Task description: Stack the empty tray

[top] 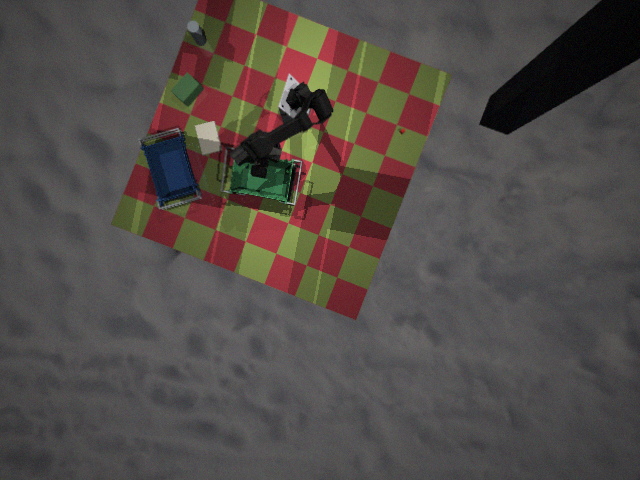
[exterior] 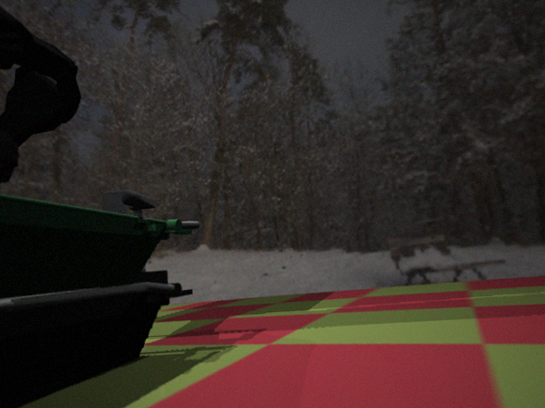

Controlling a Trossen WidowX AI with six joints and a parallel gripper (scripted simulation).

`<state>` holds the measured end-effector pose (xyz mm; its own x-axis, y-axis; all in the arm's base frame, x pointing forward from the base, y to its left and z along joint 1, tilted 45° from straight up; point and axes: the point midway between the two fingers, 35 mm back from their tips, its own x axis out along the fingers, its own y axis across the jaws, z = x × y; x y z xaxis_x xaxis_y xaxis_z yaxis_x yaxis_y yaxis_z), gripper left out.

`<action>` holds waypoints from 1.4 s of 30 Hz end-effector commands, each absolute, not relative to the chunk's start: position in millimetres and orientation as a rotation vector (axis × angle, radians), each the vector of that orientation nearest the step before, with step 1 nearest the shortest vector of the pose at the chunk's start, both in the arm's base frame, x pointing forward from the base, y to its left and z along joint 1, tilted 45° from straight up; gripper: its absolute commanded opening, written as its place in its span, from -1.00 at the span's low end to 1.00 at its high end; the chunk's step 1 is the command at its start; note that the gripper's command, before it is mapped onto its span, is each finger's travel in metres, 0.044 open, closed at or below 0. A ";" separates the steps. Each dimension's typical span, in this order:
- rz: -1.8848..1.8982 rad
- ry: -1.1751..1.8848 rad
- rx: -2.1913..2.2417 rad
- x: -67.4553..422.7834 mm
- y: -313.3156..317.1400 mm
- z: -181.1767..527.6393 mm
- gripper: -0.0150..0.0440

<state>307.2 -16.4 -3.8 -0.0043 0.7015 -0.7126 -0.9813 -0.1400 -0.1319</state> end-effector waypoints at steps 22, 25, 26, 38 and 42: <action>1.589 0.503 -0.755 299.5 -10.1 -7.4 -0.49; 1.589 0.503 -0.755 299.5 -10.1 -7.4 -0.49; 1.589 0.503 -0.755 299.5 -10.1 -7.4 -0.49; 1.588 0.502 -0.755 297.0 -4.7 -13.3 -0.49; 1.589 0.503 -0.755 296.7 -4.4 -13.5 -0.49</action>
